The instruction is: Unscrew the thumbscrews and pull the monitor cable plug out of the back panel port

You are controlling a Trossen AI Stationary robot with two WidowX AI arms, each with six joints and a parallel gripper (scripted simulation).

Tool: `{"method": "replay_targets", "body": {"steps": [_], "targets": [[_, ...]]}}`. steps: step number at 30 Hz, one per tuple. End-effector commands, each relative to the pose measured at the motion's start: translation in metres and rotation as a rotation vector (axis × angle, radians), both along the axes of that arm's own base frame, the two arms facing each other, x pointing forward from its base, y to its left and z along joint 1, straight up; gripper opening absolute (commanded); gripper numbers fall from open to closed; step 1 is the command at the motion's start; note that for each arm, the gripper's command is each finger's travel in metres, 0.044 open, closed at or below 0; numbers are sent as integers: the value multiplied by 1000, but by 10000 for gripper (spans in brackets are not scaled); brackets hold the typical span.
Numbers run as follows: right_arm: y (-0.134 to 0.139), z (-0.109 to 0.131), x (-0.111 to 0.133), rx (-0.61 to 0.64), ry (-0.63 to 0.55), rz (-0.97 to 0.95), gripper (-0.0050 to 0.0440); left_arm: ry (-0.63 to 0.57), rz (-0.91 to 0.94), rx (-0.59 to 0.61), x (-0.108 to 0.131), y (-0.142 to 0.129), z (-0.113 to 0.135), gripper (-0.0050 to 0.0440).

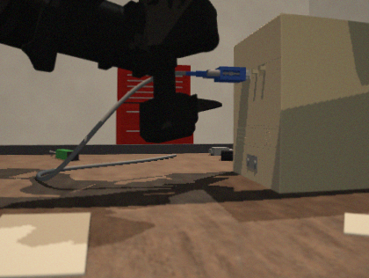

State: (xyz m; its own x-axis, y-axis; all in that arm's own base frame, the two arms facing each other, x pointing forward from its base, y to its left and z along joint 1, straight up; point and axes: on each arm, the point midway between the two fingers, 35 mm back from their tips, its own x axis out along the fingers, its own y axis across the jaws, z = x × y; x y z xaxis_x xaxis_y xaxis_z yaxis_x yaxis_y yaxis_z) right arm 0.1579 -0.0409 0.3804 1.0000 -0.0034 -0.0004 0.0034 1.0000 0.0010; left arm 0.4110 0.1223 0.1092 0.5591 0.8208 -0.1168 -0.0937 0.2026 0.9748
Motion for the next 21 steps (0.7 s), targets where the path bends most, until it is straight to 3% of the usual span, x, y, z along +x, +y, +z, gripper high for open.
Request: {"method": "replay_targets", "body": {"steps": [1,8,10,21], "targets": [[1,3,0,-7,-2,3,440,8,12,41,-2,-1,4,440],[1,3,0,-7,-2,3,440,8,12,41,-2,-1,4,272],[1,3,0,-7,-2,3,440,8,12,41,-2,-1,4,272],[1,3,0,-7,-2,3,440,8,12,41,-2,-1,4,8]]}}
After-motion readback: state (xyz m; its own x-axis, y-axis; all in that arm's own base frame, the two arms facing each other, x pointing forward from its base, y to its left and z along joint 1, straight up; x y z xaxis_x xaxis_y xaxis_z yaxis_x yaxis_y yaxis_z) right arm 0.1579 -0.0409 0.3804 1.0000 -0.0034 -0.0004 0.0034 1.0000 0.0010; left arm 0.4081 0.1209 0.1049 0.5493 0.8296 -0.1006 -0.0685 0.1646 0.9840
